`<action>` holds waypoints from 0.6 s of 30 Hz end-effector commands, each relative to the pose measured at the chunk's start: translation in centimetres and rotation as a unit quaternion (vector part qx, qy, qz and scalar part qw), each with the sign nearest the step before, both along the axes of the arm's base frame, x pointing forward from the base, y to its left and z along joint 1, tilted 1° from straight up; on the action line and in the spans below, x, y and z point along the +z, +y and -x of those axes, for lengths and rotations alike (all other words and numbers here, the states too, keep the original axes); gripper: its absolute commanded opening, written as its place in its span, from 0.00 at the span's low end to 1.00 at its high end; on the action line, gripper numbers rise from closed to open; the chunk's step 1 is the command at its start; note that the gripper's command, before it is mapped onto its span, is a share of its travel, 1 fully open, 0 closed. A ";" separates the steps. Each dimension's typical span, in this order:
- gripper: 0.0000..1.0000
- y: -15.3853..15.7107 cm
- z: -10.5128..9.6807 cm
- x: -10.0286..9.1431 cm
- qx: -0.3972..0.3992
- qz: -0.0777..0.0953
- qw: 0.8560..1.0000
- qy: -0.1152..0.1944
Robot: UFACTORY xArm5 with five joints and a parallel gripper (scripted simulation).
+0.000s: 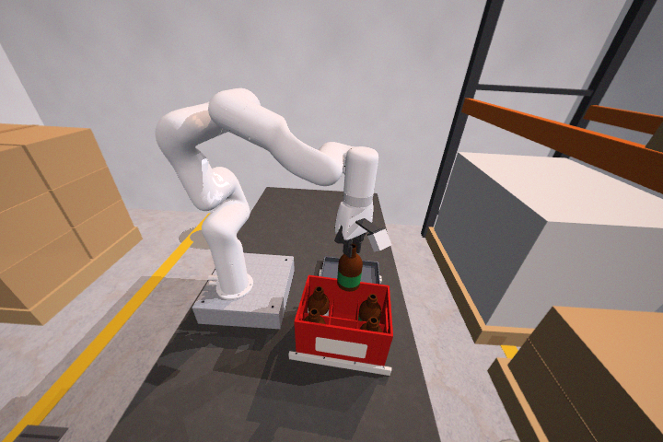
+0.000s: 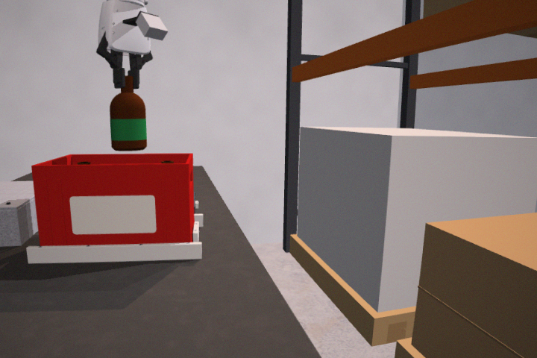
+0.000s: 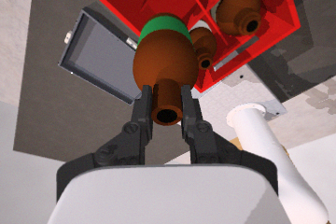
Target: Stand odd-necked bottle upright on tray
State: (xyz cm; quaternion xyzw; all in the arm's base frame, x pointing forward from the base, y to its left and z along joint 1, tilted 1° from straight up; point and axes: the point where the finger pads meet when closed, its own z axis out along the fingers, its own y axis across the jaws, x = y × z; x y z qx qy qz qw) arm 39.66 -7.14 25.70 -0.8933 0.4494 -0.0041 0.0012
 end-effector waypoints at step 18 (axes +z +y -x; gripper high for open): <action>0.00 4.3 -0.8 0.1 0.000 0.000 1.000 -0.002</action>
